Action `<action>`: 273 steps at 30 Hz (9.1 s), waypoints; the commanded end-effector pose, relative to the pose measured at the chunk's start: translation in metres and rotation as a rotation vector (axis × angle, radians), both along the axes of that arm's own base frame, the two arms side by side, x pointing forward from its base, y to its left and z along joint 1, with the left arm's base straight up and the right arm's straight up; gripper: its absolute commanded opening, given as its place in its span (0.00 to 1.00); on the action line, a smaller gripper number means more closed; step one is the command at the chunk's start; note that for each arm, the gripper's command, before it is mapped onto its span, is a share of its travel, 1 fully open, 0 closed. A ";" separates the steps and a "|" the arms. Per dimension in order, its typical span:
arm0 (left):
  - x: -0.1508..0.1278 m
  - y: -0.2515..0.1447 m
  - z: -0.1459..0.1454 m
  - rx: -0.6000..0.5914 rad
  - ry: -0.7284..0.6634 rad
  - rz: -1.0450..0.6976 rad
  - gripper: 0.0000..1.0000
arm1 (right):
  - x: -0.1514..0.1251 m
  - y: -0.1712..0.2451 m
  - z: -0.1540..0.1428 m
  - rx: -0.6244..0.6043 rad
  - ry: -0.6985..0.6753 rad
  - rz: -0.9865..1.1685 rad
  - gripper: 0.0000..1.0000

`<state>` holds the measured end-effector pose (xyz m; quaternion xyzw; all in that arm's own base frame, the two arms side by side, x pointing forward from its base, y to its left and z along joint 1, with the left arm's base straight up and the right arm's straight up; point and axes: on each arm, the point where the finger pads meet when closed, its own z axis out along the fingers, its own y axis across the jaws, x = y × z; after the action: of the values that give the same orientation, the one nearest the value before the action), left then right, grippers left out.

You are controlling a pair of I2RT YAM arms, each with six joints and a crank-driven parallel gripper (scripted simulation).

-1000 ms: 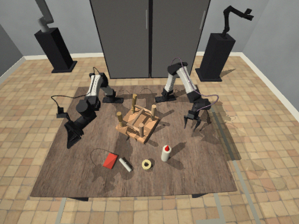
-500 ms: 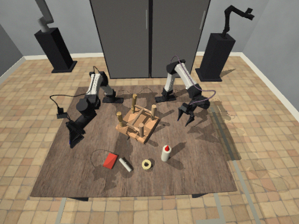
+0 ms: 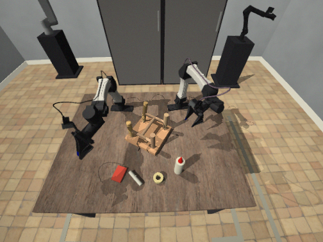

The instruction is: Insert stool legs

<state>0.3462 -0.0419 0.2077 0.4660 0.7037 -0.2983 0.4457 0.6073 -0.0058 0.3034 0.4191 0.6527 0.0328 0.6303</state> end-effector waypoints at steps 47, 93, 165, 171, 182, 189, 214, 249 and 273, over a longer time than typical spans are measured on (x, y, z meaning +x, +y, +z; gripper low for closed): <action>-0.171 -0.230 0.039 -0.076 0.009 -0.888 0.74 | -0.229 0.145 -0.061 -0.627 0.148 1.551 0.74; -0.226 -0.256 0.043 -0.077 0.003 -1.077 0.74 | -0.287 0.166 -0.114 -0.675 0.003 1.768 0.74; -0.225 -0.256 -0.011 -0.072 -0.008 -1.080 0.74 | -0.288 0.170 -0.126 -0.693 -0.012 1.784 0.30; -0.218 -0.260 -0.009 -0.073 -0.009 -1.073 0.30 | -0.289 0.170 -0.126 -0.692 -0.014 1.786 0.30; -0.212 -0.263 -0.005 -0.084 -0.017 -1.064 0.30 | -0.289 0.170 -0.125 -0.690 -0.016 1.789 0.30; -0.211 -0.261 -0.004 -0.085 -0.019 -1.056 0.30 | -0.289 0.171 -0.125 -0.690 -0.017 1.789 0.30; -0.192 -0.270 -0.004 -0.082 -0.152 -1.060 0.30 | -0.318 0.182 -0.115 -0.591 -0.042 1.864 0.30; -0.161 -0.288 -0.002 -0.094 -0.307 -1.049 0.30 | -0.351 0.195 -0.117 -0.452 -0.042 1.965 0.30; -0.161 -0.289 -0.002 -0.094 -0.307 -1.049 0.30 | -0.352 0.193 -0.120 -0.451 -0.043 1.964 0.30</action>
<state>0.1298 -0.3020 0.2022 0.7489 0.3475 -0.5070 0.2477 0.3205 0.1597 0.1921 -0.4350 0.7018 0.3033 0.4756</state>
